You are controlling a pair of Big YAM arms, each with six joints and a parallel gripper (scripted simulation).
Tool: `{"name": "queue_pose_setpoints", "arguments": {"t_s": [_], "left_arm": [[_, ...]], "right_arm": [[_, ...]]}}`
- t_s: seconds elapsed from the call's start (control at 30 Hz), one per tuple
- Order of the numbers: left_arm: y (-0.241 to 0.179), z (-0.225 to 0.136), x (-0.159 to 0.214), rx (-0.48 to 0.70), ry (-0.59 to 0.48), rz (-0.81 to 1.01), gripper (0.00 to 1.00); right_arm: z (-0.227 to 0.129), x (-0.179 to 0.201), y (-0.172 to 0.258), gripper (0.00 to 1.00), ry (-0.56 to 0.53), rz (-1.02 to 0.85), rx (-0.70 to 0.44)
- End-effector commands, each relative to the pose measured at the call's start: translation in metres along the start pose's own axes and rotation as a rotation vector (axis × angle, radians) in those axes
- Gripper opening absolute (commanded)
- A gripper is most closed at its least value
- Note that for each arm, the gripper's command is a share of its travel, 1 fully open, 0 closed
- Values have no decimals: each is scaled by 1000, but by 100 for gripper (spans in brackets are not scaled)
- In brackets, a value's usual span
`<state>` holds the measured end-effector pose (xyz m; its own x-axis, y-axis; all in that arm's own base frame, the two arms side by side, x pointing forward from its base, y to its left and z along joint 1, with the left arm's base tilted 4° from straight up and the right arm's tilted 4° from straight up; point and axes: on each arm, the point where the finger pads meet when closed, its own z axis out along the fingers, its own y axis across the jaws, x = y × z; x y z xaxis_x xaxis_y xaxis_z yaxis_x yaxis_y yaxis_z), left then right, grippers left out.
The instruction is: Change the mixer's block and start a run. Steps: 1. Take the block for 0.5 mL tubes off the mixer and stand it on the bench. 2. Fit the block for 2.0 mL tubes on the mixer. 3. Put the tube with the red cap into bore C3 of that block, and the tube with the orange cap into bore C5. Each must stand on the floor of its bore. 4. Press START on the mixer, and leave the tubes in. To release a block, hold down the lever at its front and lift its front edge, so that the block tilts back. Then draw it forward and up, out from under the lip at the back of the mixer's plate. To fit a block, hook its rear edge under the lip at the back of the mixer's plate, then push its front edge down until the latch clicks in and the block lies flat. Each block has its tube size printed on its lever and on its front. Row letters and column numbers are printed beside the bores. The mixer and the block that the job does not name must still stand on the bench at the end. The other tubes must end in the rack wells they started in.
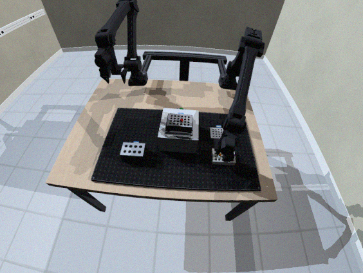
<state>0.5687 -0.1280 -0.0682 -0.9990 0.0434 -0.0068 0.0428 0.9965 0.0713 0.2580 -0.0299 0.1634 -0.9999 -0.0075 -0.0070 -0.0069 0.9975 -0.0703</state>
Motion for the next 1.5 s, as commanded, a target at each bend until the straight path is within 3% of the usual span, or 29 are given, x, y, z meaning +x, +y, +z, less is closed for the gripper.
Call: {"name": "queue_pose_setpoints", "arguments": {"t_s": [0.0, 0.6, 1.07, 1.47], "left_arm": [[3, 8, -17, 3, -18, -3, 36], [-7, 12, -10, 0, 0, 18, 36], [3, -16, -26, 14, -66, -5, 36], [-9, -13, -23, 14, -60, 15, 36]], "right_arm": [[-22, -21, -7, 100, -66, 13, 8], [0, -3, -4, 100, -8, 10, 2], [-17, -18, -7, 100, -54, 14, 6], [-22, -22, -8, 100, -67, 15, 7]]}}
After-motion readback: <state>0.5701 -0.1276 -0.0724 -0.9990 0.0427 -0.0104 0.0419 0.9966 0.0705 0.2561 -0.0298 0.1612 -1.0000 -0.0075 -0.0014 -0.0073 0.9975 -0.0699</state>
